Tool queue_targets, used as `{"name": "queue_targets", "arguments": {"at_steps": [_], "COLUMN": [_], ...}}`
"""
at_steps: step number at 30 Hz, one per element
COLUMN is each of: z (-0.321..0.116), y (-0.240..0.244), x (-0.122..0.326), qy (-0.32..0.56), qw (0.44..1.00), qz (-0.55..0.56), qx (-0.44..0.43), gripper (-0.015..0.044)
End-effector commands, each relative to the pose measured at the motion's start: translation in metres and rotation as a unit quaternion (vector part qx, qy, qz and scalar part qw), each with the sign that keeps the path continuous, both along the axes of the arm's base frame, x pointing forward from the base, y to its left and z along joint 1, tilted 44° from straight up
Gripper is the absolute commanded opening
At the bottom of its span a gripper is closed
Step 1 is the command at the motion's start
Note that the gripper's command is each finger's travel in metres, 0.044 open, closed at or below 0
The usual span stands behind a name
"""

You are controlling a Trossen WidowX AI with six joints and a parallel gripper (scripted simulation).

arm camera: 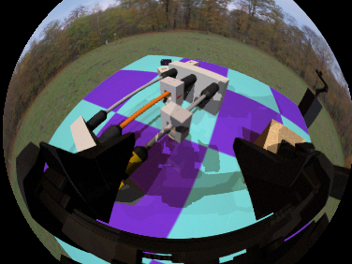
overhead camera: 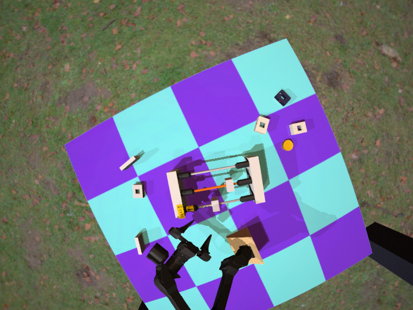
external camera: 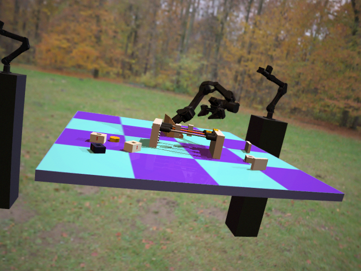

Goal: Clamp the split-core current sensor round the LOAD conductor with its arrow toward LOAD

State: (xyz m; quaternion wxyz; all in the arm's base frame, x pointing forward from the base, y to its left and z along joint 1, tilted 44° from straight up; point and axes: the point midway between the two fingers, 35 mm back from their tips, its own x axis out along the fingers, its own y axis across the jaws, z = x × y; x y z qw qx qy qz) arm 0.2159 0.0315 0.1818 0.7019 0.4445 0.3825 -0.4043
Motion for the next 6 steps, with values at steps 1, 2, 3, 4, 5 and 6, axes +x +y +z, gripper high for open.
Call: {"name": "queue_targets", "arguments": {"at_steps": [1,2,3,4,5,6], "z": [-0.001,-0.004,-0.009,-0.014,-0.020,-0.007], "y": [0.000,-0.001,-0.003,-0.006,-0.009,-0.003], "x": [0.000,0.001,0.003,0.006,0.008,0.002], "qy": [0.007,0.023,0.048,0.077,0.104,0.045], "qw": [1.000,1.000,0.999,0.996,0.993,0.999], "qz": [0.001,-0.001,-0.005,-0.010,-0.015,-0.003], "qx": [0.003,0.008,0.018,0.032,0.049,0.022], "gripper": [0.0440,0.0440,0.0440,0.0440,0.0440,0.0440]}}
